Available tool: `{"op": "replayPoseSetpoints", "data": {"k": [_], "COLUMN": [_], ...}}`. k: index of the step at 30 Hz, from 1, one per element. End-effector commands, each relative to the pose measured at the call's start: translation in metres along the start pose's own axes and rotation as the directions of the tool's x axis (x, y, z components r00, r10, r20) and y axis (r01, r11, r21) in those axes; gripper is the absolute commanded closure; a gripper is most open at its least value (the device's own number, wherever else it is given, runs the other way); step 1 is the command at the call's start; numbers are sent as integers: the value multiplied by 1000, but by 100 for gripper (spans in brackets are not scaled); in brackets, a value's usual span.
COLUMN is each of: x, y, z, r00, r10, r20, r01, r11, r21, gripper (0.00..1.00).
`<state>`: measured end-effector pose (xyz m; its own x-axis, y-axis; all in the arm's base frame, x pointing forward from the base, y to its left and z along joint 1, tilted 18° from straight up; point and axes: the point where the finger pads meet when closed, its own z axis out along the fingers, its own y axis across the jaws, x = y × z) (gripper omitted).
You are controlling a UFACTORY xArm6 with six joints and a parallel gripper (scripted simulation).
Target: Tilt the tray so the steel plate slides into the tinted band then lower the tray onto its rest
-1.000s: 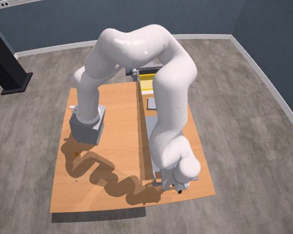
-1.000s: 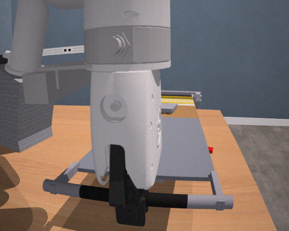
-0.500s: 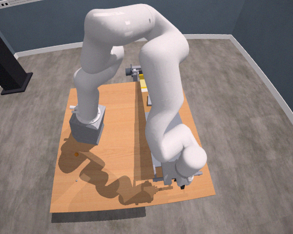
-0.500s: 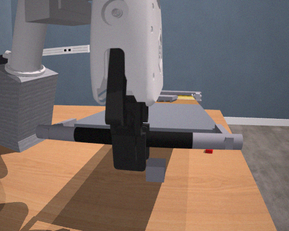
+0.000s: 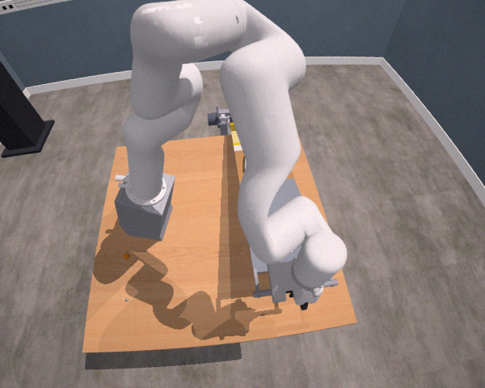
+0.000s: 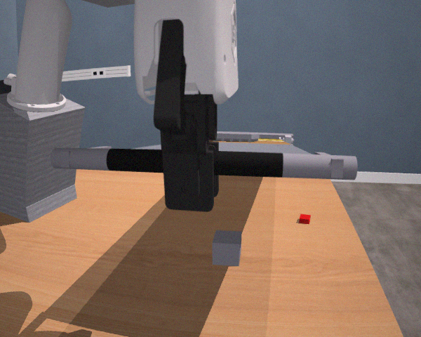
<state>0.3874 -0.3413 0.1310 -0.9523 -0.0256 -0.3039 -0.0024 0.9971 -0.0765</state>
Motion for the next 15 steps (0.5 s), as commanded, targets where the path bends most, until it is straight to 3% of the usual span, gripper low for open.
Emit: {"op": "replayPoseSetpoints", "data": {"k": [1, 7, 15], "x": [-1, -1, -1], "y": [-3, -8, -4], "z": [7, 31, 13], "r00": [1000, 1000, 1000], "r10": [0, 0, 0], "r20": [3, 3, 3], "r01": [0, 0, 0], "r11": [1000, 1000, 1000], "r21": [4, 4, 4], "gripper": [100, 100, 100]}}
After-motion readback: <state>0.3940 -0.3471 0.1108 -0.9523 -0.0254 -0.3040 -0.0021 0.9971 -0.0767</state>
